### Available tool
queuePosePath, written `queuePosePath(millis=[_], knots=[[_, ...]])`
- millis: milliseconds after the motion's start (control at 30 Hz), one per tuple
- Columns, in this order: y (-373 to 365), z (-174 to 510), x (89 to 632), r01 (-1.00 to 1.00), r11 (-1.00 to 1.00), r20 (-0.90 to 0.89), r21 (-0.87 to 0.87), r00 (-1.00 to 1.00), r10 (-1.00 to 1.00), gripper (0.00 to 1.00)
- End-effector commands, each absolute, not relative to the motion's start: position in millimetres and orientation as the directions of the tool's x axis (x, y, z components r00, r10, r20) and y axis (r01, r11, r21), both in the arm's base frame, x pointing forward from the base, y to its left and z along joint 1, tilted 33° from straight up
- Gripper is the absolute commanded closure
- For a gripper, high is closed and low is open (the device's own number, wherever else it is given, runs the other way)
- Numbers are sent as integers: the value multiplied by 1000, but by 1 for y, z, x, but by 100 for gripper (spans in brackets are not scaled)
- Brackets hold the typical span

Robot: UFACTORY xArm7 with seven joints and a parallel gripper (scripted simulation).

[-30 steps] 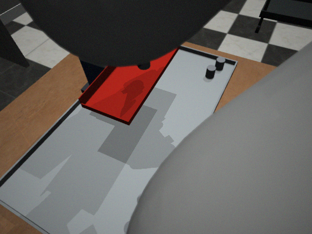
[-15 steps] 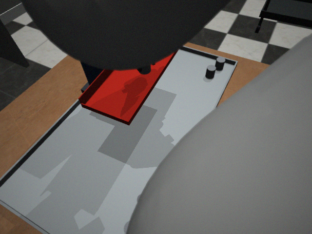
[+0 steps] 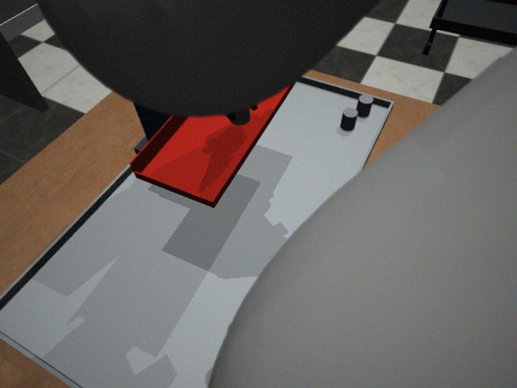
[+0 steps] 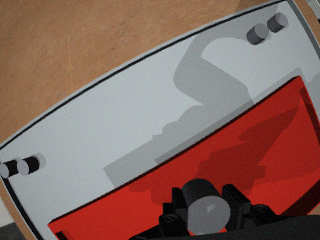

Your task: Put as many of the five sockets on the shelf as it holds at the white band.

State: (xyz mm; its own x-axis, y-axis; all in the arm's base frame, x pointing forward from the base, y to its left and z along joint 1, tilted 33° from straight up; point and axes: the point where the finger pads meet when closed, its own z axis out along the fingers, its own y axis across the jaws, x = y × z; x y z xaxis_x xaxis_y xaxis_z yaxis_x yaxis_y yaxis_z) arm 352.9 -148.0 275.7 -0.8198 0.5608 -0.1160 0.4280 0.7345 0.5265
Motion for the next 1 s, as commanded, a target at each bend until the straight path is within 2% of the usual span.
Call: queuePosePath(millis=[0, 967], knots=[[-149, 277, 353, 428, 735, -119, 526, -818, 563, 100], [-147, 272, 355, 428, 735, -119, 526, -818, 563, 100]])
